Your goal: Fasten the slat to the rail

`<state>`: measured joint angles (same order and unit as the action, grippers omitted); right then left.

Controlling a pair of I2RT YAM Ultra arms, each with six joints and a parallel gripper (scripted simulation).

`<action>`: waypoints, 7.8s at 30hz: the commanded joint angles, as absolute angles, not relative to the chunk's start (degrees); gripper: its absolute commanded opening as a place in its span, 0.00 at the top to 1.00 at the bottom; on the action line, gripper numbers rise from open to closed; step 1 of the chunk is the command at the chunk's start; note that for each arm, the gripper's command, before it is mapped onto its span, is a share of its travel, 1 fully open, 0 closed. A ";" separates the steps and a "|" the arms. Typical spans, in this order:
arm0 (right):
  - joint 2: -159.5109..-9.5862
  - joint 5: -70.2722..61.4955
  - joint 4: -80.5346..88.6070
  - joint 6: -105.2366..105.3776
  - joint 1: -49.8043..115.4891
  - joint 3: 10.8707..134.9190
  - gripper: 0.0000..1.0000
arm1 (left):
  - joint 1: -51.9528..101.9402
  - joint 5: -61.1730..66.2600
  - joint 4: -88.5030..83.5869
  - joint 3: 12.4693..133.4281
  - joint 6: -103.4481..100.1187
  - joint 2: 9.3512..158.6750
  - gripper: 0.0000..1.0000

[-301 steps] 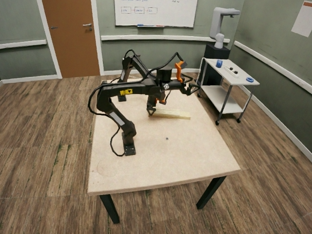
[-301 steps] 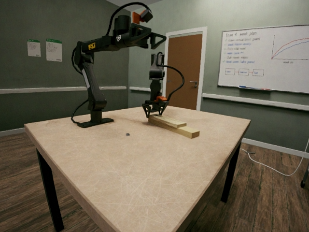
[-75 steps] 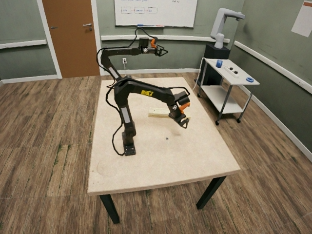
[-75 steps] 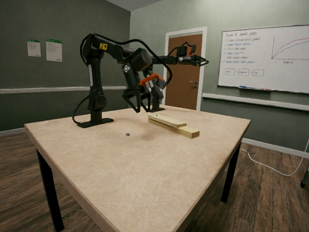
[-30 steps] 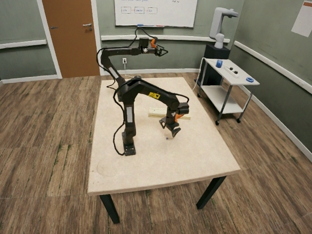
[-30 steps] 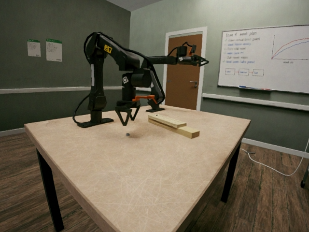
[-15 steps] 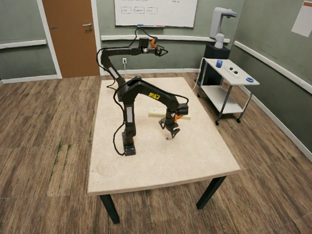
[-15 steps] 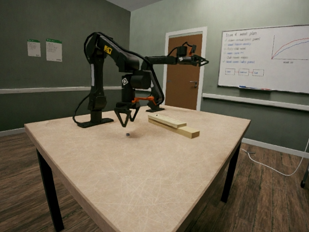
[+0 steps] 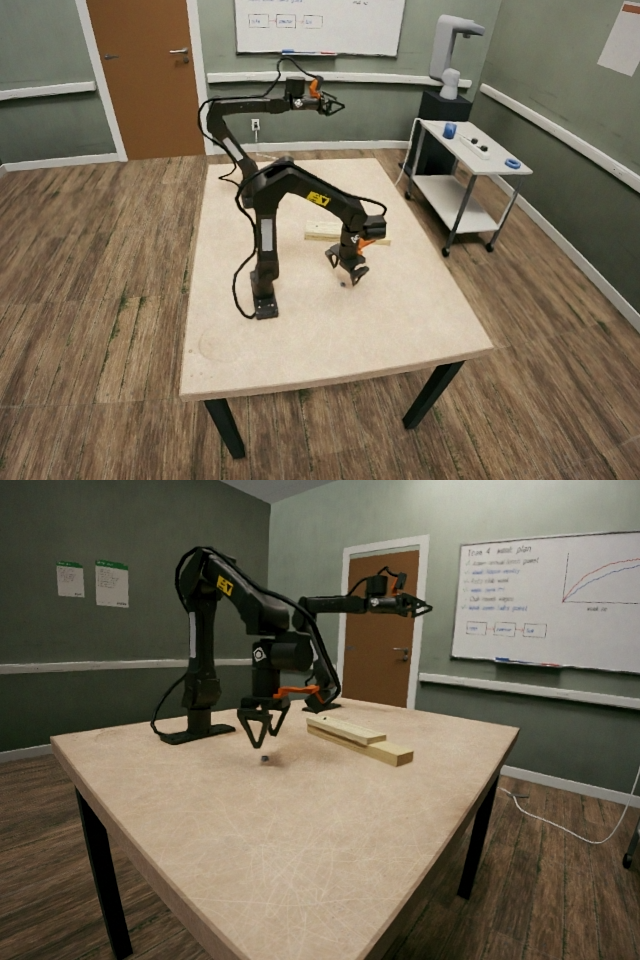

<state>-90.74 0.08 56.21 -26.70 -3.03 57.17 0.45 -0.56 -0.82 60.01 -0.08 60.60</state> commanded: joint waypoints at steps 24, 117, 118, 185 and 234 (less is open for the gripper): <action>-92.90 -0.11 51.11 -27.20 -3.37 54.23 0.00 | 0.02 -0.03 0.26 60.30 0.01 59.85 0.00; -93.07 0.06 49.79 -26.76 -3.08 53.88 0.88 | 0.02 -0.03 0.26 60.30 0.01 59.85 0.00; -93.07 0.06 49.79 -26.76 -3.08 53.88 0.88 | 0.02 -0.03 0.26 60.30 0.01 59.85 0.00; -87.87 -0.19 64.46 -27.52 -3.69 63.31 0.88 | 0.02 -0.03 0.26 60.30 0.01 59.85 0.00; -100.23 -0.02 67.15 -93.08 31.35 78.42 0.88 | 0.02 -0.03 0.26 60.30 0.01 59.85 0.00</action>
